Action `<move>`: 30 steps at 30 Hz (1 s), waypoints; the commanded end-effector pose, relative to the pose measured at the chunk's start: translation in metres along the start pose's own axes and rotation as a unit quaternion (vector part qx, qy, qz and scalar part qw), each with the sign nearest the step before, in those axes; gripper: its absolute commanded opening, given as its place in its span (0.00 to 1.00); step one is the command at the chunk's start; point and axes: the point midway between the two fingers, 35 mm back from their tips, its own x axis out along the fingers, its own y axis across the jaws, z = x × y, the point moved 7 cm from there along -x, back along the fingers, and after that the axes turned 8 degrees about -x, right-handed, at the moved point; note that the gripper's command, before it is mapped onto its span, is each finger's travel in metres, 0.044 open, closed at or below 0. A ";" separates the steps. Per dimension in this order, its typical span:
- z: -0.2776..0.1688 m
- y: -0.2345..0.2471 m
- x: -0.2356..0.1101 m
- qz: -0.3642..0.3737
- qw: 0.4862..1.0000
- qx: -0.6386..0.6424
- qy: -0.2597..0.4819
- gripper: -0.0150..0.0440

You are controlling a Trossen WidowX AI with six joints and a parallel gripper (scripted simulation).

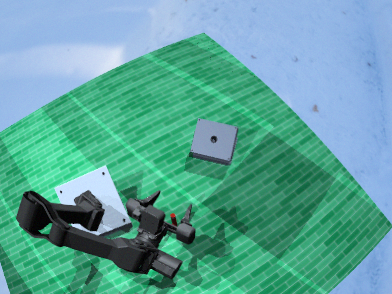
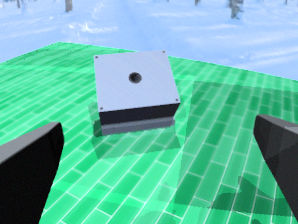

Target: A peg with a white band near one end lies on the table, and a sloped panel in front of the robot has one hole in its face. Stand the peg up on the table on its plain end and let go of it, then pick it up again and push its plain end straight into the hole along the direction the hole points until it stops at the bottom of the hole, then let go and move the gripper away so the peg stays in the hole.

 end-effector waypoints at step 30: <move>0.026 0.010 0.031 0.169 0.931 0.174 0.273 1.00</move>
